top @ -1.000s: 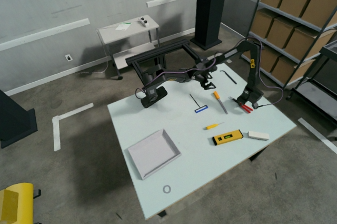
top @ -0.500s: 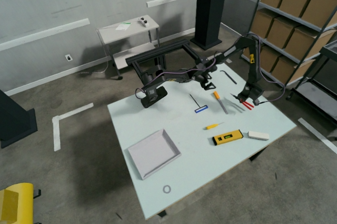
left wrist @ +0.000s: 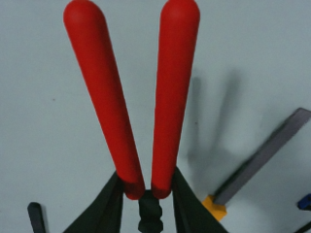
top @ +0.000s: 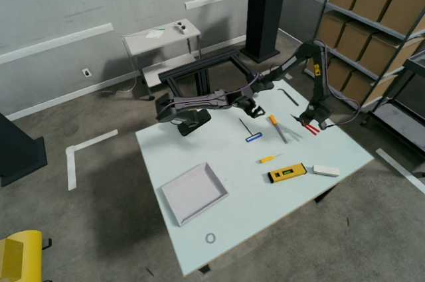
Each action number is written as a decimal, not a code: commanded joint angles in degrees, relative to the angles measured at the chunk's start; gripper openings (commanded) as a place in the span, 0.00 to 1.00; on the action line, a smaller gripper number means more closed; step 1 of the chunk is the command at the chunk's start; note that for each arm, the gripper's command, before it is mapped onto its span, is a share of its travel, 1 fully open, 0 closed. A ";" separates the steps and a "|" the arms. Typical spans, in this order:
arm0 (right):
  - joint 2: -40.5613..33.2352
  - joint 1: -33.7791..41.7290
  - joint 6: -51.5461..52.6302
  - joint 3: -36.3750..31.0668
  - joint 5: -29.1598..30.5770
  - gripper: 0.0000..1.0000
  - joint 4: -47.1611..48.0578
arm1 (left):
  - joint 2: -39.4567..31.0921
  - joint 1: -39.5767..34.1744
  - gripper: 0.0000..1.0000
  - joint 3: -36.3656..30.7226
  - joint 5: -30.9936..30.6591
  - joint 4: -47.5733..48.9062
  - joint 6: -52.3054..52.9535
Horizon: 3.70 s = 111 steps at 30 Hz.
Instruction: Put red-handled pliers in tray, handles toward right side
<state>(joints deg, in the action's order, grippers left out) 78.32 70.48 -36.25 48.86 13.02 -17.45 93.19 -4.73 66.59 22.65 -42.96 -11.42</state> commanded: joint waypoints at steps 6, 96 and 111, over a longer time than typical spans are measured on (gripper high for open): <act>-4.19 -2.34 -9.42 7.12 -9.84 1.00 -27.15 | -3.98 -7.83 0.27 -3.16 3.65 -0.10 -9.18; -20.93 -10.52 -26.10 19.05 -23.66 1.00 -67.62 | 50.64 -63.43 0.27 4.11 6.07 14.43 -57.59; -20.93 -10.52 -26.10 19.05 -23.66 1.00 -67.62 | 50.79 -63.12 0.39 4.00 6.13 15.28 -57.21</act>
<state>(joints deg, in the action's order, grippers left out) 57.80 59.83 -62.08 66.78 -9.13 -83.13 144.64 -67.16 71.11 28.01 -29.41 -69.23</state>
